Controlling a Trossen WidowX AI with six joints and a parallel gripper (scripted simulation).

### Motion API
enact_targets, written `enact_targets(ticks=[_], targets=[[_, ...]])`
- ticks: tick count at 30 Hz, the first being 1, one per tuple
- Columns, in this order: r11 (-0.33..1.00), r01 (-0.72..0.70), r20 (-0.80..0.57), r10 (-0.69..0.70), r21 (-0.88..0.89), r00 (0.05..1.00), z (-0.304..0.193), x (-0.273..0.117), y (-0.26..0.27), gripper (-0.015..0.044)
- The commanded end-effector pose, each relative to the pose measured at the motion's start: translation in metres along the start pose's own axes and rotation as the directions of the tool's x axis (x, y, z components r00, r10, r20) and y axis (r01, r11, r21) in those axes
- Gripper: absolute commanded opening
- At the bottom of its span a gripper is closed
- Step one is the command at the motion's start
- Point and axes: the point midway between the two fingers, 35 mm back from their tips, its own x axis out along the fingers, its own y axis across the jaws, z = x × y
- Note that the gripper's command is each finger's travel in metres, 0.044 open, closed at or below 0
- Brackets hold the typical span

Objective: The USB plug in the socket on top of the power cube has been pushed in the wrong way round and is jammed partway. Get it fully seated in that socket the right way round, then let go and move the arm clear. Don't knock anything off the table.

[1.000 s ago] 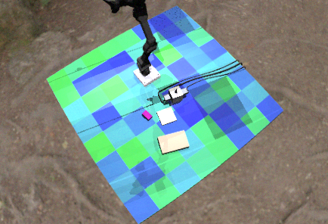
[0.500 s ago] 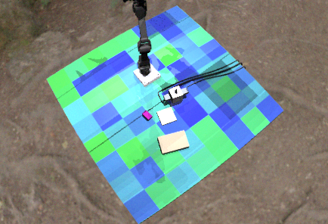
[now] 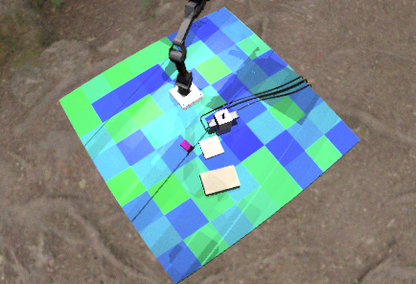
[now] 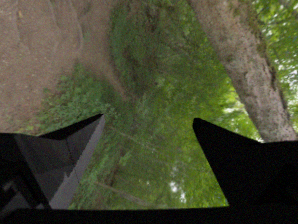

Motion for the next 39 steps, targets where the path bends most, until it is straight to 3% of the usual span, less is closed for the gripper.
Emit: enact_targets(ticks=[1, 6, 11, 15, 20, 26, 32, 36, 39], targets=[[0.966, -0.196, -0.067, 0.21, 0.166, 0.976, -0.024, -0.006, 0.07, 0.044], [0.81, -0.39, -0.163, 0.498, 0.438, 0.852, -0.059, -0.051, 0.166, 0.044], [0.538, -0.436, -0.163, 0.744, 0.721, 0.648, -0.073, -0.121, 0.26, 0.044], [0.29, -0.34, -0.112, 0.882, 0.895, 0.458, -0.068, -0.194, 0.32, 0.044], [-0.017, -0.062, 0.03, 0.974, 0.998, 0.223, -0.035, -0.293, 0.374, 0.044], [-0.255, 0.386, 0.268, 0.963, 0.887, 0.022, 0.035, -0.406, 0.401, 0.044], [-0.299, 0.784, 0.519, 0.854, 0.544, -0.035, 0.128, -0.489, 0.391, 0.044], [-0.244, 0.925, 0.636, 0.771, 0.293, 0.002, 0.182, -0.518, 0.374, 0.044], [-0.24, 0.93, 0.641, 0.767, 0.28, 0.005, 0.185, -0.52, 0.373, 0.044]])
